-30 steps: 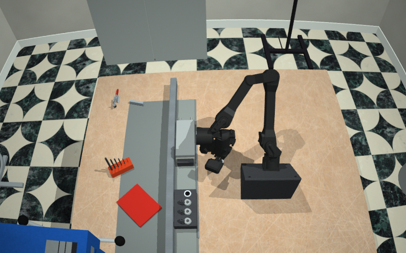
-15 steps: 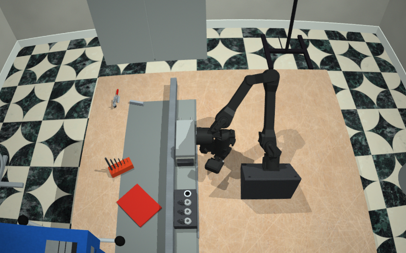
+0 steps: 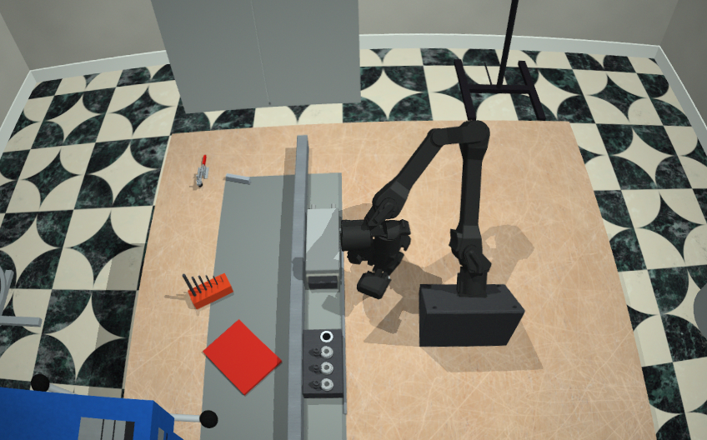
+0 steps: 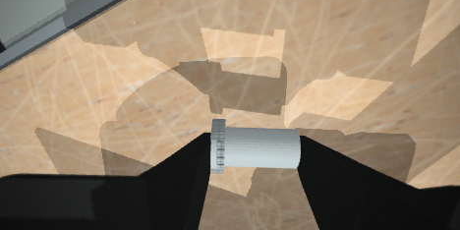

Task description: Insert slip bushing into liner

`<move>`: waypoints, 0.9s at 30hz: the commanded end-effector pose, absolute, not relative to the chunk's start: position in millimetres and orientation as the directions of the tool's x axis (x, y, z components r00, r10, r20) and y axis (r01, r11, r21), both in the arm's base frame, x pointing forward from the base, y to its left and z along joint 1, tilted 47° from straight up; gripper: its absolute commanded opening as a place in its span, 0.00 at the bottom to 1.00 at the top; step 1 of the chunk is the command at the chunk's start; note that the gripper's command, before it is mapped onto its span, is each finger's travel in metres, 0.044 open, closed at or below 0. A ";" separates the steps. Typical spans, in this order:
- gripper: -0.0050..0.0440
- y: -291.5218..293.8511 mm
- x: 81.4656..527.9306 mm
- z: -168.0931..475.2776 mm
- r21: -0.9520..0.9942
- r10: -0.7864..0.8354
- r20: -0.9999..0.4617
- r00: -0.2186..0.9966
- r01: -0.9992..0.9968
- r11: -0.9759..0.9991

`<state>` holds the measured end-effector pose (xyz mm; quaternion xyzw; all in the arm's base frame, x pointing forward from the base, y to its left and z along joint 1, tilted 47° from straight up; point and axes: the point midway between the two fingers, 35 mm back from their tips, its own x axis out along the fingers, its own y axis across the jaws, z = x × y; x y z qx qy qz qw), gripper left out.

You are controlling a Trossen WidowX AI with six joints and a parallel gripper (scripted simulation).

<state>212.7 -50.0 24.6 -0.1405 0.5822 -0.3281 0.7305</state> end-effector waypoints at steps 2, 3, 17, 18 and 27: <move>0.09 -32.0 217.3 44.4 -0.570 -0.635 -0.762 0.127 0.335 0.750; 0.09 -28.9 216.6 47.4 -0.569 -0.634 -0.763 0.127 0.336 0.751; 0.00 -26.6 234.6 50.7 -0.566 -0.646 -0.753 0.120 0.383 0.730; 0.00 -26.5 236.2 50.7 -0.564 -0.646 -0.754 0.120 0.386 0.730; 0.00 -46.4 233.5 29.7 -0.577 -0.650 -0.752 0.107 0.370 0.728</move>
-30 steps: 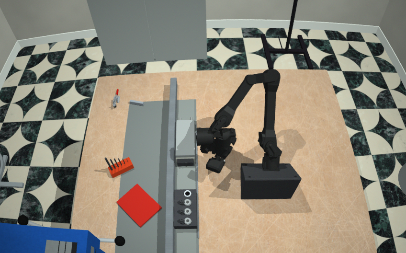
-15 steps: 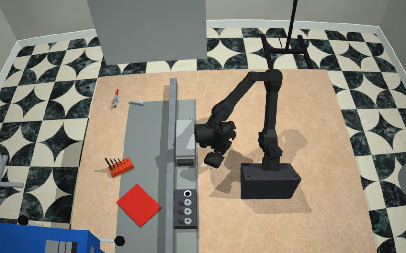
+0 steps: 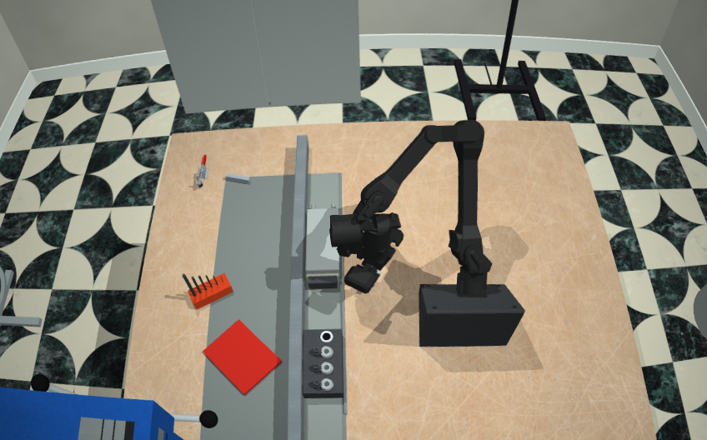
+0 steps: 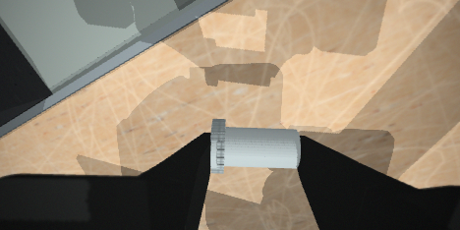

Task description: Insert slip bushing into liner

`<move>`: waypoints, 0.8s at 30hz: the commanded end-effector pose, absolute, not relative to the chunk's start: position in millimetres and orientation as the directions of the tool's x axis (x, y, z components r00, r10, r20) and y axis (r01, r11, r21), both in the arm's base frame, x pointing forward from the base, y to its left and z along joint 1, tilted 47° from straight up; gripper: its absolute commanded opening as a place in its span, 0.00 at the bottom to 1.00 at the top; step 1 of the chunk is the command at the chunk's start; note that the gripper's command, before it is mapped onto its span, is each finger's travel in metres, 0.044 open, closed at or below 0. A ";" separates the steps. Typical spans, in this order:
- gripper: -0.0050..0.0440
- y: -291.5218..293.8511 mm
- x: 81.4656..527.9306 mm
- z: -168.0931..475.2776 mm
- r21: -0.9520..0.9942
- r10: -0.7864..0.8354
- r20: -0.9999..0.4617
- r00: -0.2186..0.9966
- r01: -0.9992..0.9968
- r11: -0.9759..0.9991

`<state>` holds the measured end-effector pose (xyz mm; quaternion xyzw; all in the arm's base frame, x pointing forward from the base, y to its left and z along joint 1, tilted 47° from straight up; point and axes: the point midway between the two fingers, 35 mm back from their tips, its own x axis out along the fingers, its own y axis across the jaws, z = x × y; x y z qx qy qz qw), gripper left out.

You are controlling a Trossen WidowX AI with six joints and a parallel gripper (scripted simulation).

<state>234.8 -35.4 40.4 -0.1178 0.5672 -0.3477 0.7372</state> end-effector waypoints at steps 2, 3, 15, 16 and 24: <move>0.00 -51.7 233.5 24.8 -0.577 -0.650 -0.752 0.107 0.370 0.728; 0.00 -52.9 233.5 23.6 -0.577 -0.650 -0.753 0.107 0.370 0.729; 0.00 -60.1 234.0 16.6 -0.575 -0.649 -0.754 0.104 0.372 0.729; 0.00 -61.2 234.1 15.5 -0.575 -0.648 -0.754 0.104 0.372 0.729; 0.00 -64.4 233.6 13.4 -0.573 -0.648 -0.755 0.099 0.380 0.726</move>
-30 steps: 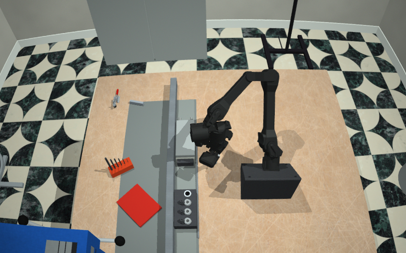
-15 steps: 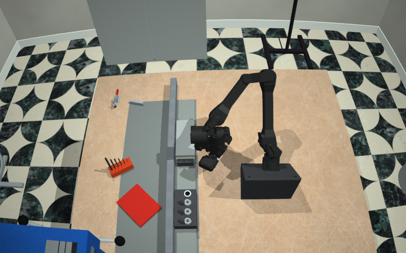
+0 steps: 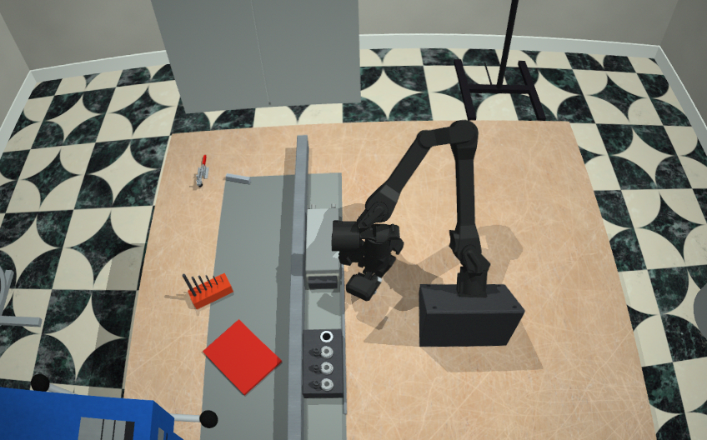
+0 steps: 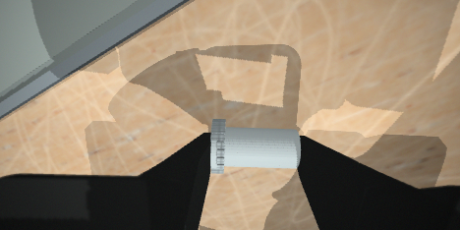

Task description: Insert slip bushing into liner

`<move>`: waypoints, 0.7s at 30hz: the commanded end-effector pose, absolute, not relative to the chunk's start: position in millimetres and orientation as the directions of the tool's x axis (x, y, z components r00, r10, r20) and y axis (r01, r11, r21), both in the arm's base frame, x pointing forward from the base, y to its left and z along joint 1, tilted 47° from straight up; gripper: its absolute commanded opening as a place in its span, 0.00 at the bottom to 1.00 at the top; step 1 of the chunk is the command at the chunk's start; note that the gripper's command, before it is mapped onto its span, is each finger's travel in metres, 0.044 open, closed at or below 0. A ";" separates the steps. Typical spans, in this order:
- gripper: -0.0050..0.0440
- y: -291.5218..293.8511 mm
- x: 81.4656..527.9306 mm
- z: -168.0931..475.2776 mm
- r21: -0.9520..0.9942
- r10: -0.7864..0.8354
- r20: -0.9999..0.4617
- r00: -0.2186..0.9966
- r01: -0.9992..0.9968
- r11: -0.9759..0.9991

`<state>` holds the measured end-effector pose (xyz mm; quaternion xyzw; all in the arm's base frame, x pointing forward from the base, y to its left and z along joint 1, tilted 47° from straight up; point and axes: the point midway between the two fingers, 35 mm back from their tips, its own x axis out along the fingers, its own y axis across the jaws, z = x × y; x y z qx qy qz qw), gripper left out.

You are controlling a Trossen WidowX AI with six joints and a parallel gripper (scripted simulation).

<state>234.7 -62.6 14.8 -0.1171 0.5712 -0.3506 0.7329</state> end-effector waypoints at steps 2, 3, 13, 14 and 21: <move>0.00 -64.5 233.5 13.1 -0.574 -0.648 -0.755 0.098 0.381 0.725; 0.00 -64.5 233.5 13.1 -0.574 -0.648 -0.755 0.098 0.381 0.725; 0.00 -63.2 237.0 15.9 -0.567 -0.646 -0.755 0.110 0.386 0.728; 0.00 -63.2 237.0 15.9 -0.567 -0.646 -0.755 0.110 0.386 0.728; 0.00 -63.2 237.0 15.9 -0.567 -0.646 -0.755 0.110 0.386 0.728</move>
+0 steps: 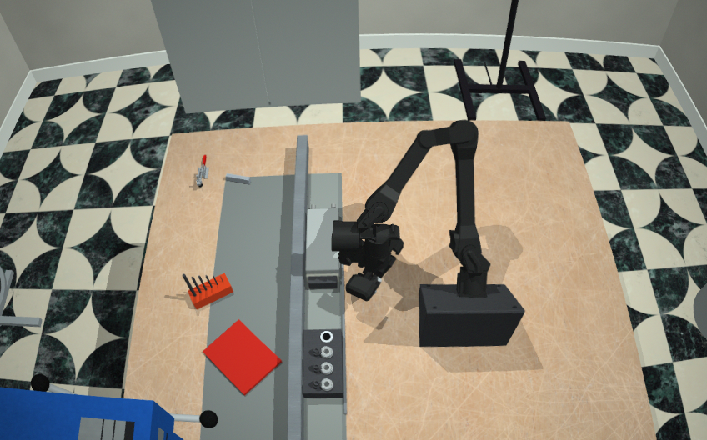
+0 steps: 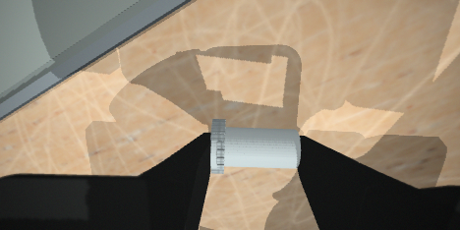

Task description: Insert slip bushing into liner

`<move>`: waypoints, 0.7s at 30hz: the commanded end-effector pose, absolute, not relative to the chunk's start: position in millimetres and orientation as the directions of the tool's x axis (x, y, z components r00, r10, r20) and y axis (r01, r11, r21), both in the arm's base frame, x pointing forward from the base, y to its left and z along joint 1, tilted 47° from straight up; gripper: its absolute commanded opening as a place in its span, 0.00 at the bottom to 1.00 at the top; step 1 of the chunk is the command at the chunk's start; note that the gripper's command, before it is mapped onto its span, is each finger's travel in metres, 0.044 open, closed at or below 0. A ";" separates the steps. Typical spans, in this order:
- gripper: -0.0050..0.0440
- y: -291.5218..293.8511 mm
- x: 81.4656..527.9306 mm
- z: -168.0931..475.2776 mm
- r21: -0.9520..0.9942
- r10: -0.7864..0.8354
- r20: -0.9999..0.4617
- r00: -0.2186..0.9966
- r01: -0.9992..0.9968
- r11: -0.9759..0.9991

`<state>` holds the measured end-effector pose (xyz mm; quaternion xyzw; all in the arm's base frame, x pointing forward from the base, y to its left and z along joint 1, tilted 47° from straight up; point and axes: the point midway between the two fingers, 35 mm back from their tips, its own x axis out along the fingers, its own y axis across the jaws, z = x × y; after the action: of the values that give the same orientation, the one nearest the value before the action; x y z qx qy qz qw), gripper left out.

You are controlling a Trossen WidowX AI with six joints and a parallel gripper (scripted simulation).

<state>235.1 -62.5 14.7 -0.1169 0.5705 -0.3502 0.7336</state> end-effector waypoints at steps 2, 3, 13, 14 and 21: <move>0.00 -63.2 237.0 15.9 -0.567 -0.646 -0.755 0.110 0.386 0.728; 0.15 -62.0 237.3 16.8 -0.566 -0.646 -0.755 0.112 0.386 0.729; 0.54 -62.0 237.3 16.8 -0.566 -0.646 -0.755 0.112 0.386 0.729; 0.59 -62.0 237.3 16.8 -0.566 -0.646 -0.755 0.112 0.386 0.729; 0.65 -62.0 237.3 16.8 -0.566 -0.646 -0.755 0.112 0.386 0.729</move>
<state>234.9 -62.5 14.5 -0.1174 0.5710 -0.3500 0.7333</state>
